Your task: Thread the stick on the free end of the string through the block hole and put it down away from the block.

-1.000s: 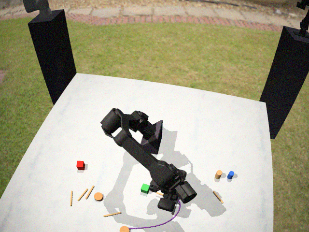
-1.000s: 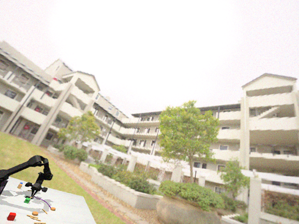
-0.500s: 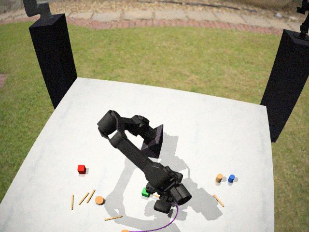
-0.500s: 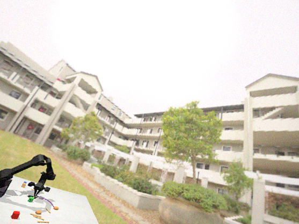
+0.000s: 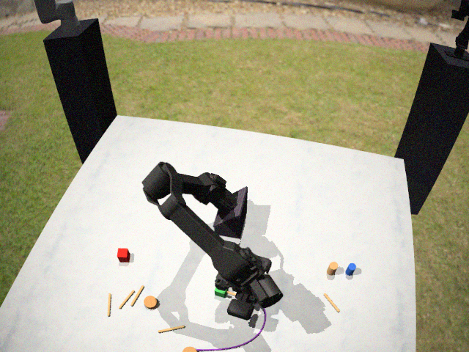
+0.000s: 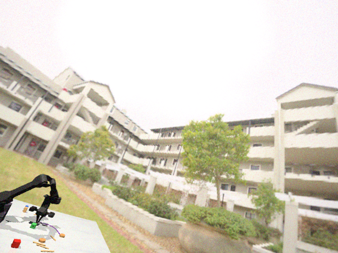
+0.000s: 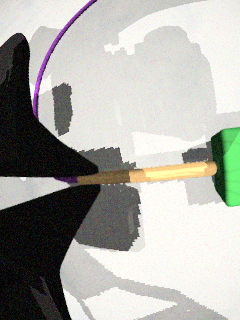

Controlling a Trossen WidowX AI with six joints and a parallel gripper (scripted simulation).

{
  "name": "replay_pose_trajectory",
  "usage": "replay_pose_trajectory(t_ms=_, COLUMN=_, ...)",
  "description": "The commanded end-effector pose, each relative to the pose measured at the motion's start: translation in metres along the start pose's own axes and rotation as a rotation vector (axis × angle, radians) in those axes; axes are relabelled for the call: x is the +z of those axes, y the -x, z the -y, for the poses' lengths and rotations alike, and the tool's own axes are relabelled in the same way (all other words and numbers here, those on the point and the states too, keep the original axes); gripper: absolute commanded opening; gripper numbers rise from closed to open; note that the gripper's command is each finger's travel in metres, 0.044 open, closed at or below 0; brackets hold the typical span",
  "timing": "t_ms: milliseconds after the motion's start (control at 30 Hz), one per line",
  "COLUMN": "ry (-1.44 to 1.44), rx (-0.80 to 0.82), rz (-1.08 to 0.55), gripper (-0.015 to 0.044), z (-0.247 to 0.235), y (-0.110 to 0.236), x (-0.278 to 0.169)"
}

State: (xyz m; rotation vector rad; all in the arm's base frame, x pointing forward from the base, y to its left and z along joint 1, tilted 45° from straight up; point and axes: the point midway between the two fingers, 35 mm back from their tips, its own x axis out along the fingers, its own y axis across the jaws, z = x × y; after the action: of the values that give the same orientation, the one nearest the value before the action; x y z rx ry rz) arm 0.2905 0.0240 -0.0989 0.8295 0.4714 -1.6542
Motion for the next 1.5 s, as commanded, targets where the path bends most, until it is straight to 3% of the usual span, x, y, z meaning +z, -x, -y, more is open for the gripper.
replay_pose_trajectory(t_ms=0, ry=0.005, rx=0.003, rz=0.002, gripper=0.0000, z=0.000, y=0.000, x=0.004)
replay_pose_trajectory(t_ms=1300, ry=0.006, rx=0.002, rz=0.004, gripper=0.0000, z=0.000, y=0.000, x=0.060)
replay_pose_trajectory(t_ms=1467, ry=0.001, rx=-0.001, rz=0.002, gripper=0.0121, z=0.000, y=0.001, x=0.057)
